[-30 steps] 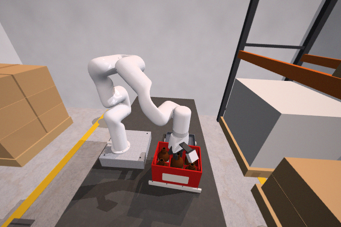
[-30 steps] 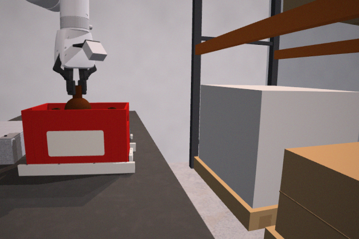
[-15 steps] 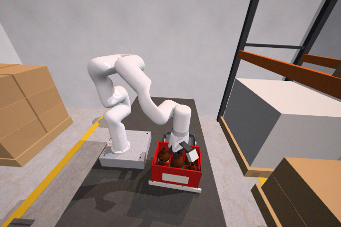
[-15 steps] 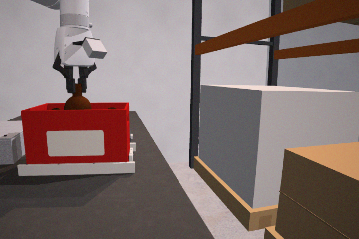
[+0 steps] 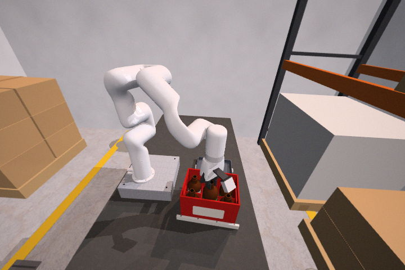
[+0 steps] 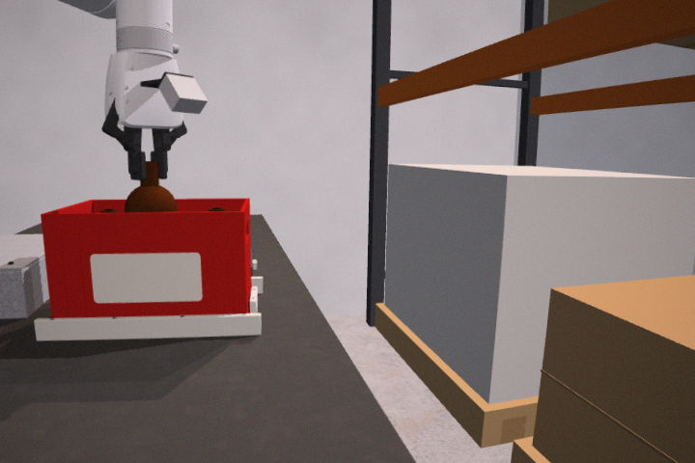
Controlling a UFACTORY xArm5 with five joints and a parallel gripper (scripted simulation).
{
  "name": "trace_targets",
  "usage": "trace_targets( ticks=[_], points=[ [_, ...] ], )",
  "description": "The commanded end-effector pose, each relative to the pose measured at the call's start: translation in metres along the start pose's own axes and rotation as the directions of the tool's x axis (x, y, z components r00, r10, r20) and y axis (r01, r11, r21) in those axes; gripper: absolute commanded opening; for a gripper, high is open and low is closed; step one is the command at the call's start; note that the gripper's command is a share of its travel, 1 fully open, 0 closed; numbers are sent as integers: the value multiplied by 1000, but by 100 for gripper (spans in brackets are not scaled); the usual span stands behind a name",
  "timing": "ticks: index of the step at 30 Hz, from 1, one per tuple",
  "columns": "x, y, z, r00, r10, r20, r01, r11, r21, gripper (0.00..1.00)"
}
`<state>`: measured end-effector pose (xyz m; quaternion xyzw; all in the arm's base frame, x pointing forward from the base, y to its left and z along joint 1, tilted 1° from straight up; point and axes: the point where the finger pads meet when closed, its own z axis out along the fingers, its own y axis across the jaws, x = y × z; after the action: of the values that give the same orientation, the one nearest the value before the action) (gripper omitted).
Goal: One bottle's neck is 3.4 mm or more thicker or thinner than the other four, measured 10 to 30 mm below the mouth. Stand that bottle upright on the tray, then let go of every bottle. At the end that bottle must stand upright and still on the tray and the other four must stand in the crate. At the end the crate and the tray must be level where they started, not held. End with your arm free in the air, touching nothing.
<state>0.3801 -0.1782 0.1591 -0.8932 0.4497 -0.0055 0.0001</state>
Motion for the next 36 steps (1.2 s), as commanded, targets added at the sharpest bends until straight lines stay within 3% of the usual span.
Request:
trace_targets(
  ticks=[1, 36],
  points=[
    [1, -1, -2, 1000, 0, -4, 0, 1000, 2, 0],
    [1, -1, -28, 1000, 0, -4, 0, 1000, 2, 0]
  ],
)
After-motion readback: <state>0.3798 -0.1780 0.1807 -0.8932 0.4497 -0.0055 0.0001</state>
